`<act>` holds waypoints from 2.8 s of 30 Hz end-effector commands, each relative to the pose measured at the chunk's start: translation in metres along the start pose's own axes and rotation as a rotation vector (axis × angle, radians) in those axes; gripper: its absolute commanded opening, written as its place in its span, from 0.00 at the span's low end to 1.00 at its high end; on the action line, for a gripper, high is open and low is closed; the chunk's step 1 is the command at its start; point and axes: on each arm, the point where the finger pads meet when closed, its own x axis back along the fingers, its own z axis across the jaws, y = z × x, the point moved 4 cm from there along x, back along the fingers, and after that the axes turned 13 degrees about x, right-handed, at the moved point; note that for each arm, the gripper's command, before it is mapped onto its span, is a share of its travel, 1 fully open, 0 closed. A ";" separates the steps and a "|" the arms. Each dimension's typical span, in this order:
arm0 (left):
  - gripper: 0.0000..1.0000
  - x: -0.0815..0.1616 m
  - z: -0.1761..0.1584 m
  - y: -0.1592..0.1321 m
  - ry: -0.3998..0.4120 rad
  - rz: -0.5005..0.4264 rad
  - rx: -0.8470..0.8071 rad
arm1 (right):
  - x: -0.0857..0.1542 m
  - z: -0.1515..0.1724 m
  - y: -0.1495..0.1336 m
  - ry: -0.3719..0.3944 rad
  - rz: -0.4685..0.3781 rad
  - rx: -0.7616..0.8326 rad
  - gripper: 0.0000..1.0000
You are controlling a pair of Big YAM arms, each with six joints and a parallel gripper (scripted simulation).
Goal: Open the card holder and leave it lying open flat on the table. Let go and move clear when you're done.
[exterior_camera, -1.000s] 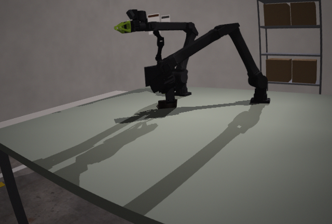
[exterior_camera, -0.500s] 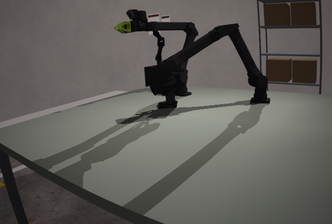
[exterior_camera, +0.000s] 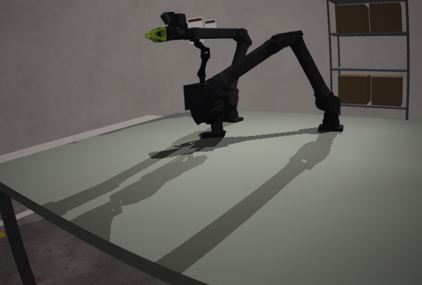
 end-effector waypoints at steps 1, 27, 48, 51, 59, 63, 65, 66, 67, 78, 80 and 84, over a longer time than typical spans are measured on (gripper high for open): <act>0.21 0.009 -0.013 0.002 -0.010 -0.002 -0.018 | 0.001 -0.005 0.021 -0.009 -0.039 0.000 0.36; 0.21 0.014 -0.018 0.026 -0.010 -0.001 -0.016 | 0.001 -0.005 0.021 -0.009 -0.039 0.000 0.36; 0.43 0.016 -0.016 0.021 -0.013 -0.001 -0.019 | 0.001 -0.005 0.021 -0.009 -0.039 0.000 0.36; 0.43 0.035 -0.011 -0.010 -0.040 -0.008 -0.062 | 0.001 -0.005 0.021 -0.009 -0.039 0.000 0.36; 0.43 0.044 -0.007 -0.026 -0.035 -0.007 -0.056 | 0.001 -0.005 0.021 -0.009 -0.039 0.000 0.36; 0.43 0.059 -0.003 -0.030 -0.078 -0.020 -0.102 | 0.001 -0.005 0.021 -0.009 -0.039 0.000 0.36; 0.43 0.056 0.002 -0.022 -0.071 -0.020 -0.093 | 0.001 -0.005 0.021 -0.009 -0.039 0.000 0.36; 0.43 0.056 0.002 -0.022 -0.071 -0.020 -0.093 | 0.001 -0.005 0.021 -0.009 -0.039 0.000 0.36; 0.43 0.043 -0.004 0.002 -0.048 -0.016 -0.060 | 0.001 -0.005 0.021 -0.009 -0.039 0.000 0.36; 0.43 0.125 0.010 -0.012 -0.257 -0.196 -0.407 | 0.001 -0.005 0.021 -0.009 -0.039 0.000 0.36; 0.43 0.145 0.014 -0.010 -0.307 -0.258 -0.487 | 0.001 -0.005 0.021 -0.009 -0.039 0.000 0.36; 0.43 0.166 0.017 -0.005 -0.358 -0.330 -0.567 | 0.001 -0.005 0.021 -0.009 -0.039 0.000 0.36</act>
